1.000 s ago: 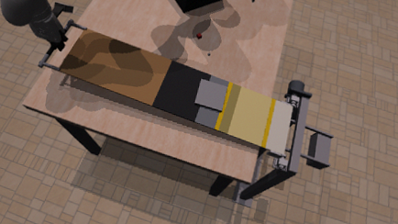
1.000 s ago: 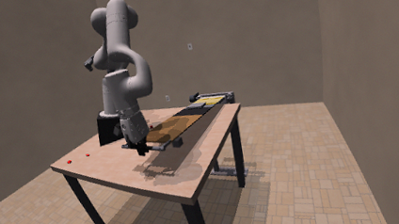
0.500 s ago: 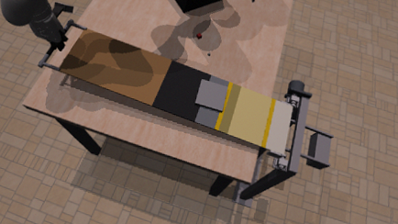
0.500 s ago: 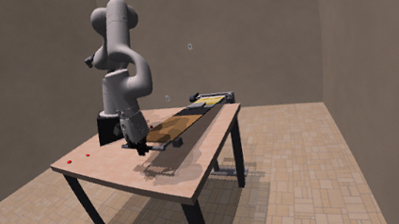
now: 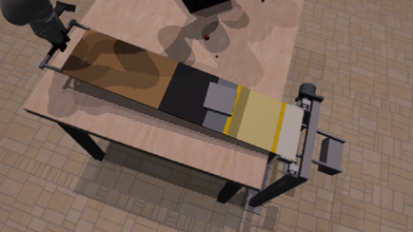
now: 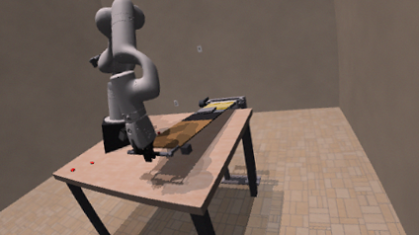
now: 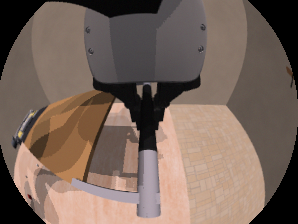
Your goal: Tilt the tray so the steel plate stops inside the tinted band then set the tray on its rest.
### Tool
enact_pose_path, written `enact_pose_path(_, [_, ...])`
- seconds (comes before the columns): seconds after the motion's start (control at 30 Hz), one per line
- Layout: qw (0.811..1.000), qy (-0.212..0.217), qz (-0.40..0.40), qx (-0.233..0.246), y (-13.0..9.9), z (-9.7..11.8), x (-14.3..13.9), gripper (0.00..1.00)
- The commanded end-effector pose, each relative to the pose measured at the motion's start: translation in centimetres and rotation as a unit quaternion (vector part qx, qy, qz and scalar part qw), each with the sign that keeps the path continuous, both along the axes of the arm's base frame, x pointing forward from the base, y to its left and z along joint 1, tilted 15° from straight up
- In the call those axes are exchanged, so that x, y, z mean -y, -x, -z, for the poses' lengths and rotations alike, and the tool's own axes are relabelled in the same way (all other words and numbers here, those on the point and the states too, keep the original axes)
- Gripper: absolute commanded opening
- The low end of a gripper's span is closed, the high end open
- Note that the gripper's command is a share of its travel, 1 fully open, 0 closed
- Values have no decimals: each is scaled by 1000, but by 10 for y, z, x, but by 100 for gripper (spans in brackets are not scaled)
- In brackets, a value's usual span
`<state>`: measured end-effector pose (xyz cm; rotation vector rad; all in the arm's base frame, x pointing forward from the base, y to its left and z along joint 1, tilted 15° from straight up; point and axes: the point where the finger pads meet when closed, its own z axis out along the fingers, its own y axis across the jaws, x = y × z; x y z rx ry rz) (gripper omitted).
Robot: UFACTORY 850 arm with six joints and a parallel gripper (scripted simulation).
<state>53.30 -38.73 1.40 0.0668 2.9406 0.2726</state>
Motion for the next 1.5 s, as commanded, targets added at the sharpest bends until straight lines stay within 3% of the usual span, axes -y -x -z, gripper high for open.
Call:
enact_pose_path(0.0, [1000, -2, -1, 1, -4, 14, 0, 0])
enact_pose_path(0.03, [1000, -2, -1, 1, -3, 9, 0, 0])
enact_pose_path(0.13, [1000, -2, -1, 1, 6, -42, 3, 0])
enact_pose_path(0.2, [1000, -2, -1, 1, 10, -61, 3, 0])
enact_pose_path(0.27, [1000, -2, -1, 1, 6, -42, 3, 0])
enact_pose_path(0.37, [1000, -2, -1, 1, -3, 9, 0, 0])
enact_pose_path(0.4, [1000, -2, -1, 1, -4, 14, 0, 0])
enact_pose_path(0.6, [1000, -2, -1, 1, -3, 9, 0, 0])
enact_pose_path(0.7, [1000, -2, -1, 1, 6, -42, 3, 0])
enact_pose_path(0.77, [1000, -2, -1, 1, 10, -61, 3, 0])
enact_pose_path(0.83, [1000, -2, -1, 1, 6, -42, 3, 0])
enact_pose_path(0.93, [1000, -2, -1, 1, -3, 9, 0, 0])
enact_pose_path(0.97, [1000, -2, -1, 1, -4, 14, 0, 0])
enact_pose_path(1.17, [1000, -2, -1, 1, -3, 9, 0, 0])
enact_pose_path(1.27, [1000, -2, -1, 1, 6, -42, 3, 0])
enact_pose_path(1.33, [1000, -2, -1, 1, 10, -61, 3, 0])
enact_pose_path(1.4, [1000, -2, -1, 1, 6, -42, 3, 0])
enact_pose_path(1.47, [1000, -2, -1, 1, -1, -4, 1, 0])
